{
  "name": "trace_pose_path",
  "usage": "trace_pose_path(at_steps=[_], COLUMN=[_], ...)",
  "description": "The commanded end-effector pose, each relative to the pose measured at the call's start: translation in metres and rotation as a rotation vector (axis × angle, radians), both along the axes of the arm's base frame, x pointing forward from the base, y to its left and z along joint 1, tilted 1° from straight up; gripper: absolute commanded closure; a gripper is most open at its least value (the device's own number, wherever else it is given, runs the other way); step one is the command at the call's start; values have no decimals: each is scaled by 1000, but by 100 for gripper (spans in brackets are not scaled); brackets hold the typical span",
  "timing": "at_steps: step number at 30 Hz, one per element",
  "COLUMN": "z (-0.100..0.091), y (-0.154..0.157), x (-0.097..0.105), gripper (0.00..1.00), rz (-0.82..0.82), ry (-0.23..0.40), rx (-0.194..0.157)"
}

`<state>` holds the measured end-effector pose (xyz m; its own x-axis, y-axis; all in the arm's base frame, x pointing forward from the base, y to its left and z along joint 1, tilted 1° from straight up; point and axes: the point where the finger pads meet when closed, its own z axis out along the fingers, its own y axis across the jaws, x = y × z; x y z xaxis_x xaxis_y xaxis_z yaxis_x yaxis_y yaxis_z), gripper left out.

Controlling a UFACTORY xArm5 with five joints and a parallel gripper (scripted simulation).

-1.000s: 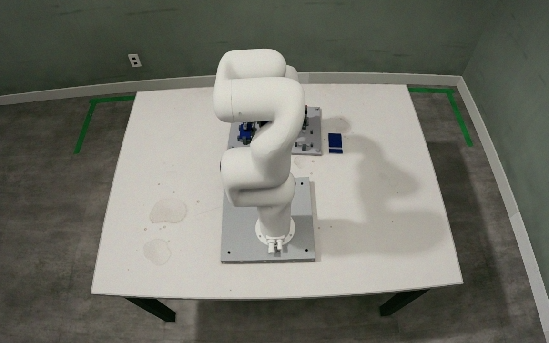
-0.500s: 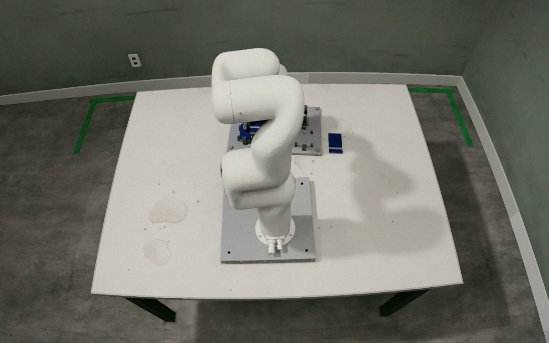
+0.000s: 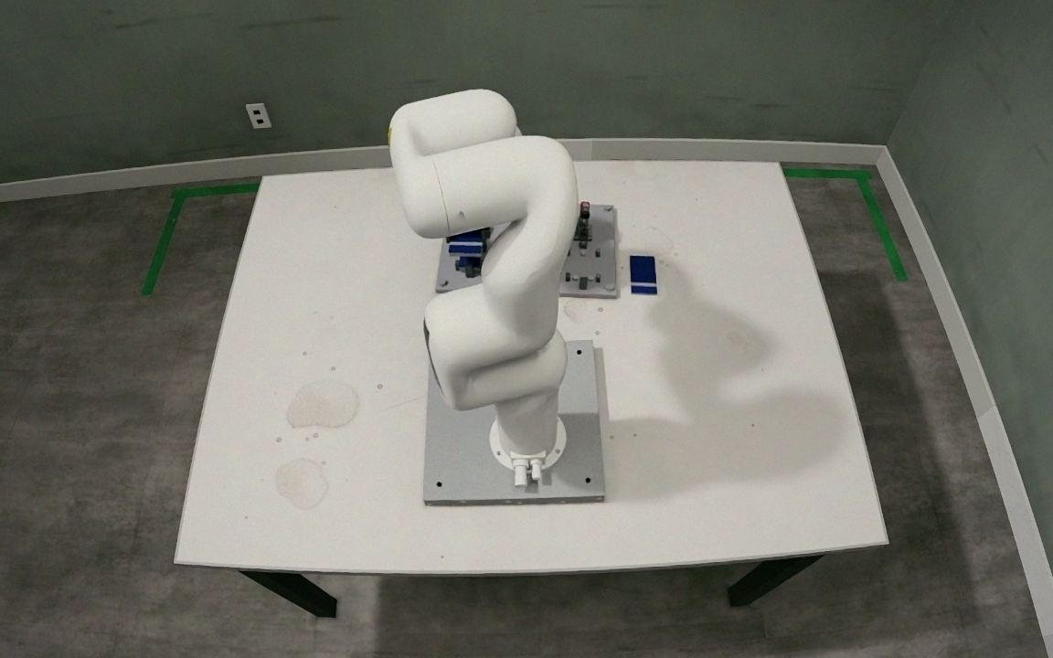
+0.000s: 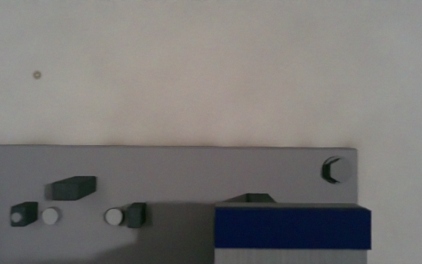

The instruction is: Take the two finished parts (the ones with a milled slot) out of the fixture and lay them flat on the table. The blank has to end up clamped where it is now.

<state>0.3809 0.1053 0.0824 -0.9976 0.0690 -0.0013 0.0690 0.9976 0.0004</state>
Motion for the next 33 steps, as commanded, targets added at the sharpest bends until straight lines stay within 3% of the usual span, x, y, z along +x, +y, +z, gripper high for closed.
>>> trace_pose_path(at_steps=[1, 21, 33], z=[1, 2, 2], y=[24, 99, 118], x=[3, 9, 10], gripper=[100, 100, 100], rz=[-1, -1, -1], ry=[-3, -4, -4], rx=[1, 2, 3])
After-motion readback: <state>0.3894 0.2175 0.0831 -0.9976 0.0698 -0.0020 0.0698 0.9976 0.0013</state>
